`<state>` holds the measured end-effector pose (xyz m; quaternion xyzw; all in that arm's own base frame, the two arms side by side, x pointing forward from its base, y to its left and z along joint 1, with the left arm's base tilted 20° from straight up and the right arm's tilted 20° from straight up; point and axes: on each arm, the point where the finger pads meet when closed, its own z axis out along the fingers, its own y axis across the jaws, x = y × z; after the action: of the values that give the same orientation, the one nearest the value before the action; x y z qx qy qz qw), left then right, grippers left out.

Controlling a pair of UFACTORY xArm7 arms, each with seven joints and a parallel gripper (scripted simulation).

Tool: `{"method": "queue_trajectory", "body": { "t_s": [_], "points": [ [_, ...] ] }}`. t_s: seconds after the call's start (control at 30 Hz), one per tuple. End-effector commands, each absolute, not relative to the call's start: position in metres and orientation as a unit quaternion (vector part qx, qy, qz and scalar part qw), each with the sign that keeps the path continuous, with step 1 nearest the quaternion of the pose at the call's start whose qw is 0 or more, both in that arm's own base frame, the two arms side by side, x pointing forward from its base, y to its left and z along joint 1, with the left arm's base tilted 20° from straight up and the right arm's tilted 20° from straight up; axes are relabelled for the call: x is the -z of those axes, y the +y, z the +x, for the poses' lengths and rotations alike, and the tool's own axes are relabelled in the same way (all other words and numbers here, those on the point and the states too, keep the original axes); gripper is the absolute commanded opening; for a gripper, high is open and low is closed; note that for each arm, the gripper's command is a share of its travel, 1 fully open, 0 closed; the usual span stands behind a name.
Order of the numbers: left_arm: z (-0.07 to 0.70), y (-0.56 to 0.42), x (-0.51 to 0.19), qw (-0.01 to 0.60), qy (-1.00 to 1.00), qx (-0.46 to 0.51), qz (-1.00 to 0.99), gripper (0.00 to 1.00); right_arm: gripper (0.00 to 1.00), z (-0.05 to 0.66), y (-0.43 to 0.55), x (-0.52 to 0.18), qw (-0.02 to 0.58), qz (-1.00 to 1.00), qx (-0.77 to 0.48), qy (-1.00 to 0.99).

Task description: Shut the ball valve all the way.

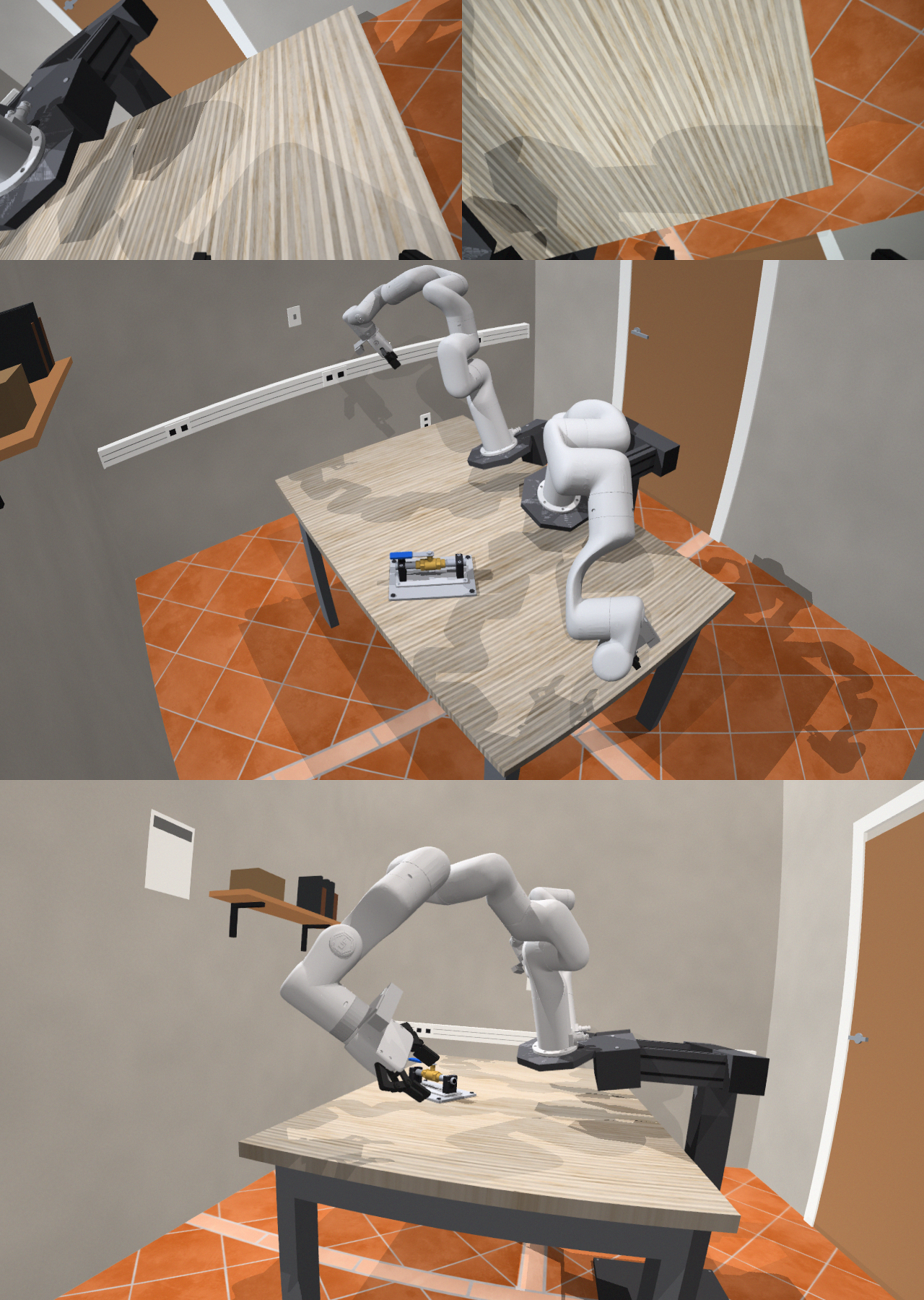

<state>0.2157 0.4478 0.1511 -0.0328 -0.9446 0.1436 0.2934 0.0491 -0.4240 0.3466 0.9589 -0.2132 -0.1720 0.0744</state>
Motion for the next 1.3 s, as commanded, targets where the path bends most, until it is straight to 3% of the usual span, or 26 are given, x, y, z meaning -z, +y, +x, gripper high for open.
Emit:
{"method": "queue_trajectory", "body": {
  "t_s": [0.0,1.27],
  "points": [
    [0.216,0.449,-0.153,0.292,-0.945,-0.142,-0.032,1.0,1.0,0.038,-0.418,-0.349,0.092,0.941,0.13,-0.297],
    [0.216,0.449,-0.153,0.292,-0.945,-0.142,-0.032,1.0,1.0,-0.006,-0.392,-0.361,0.106,0.741,-0.065,-0.66]
  ]
}}
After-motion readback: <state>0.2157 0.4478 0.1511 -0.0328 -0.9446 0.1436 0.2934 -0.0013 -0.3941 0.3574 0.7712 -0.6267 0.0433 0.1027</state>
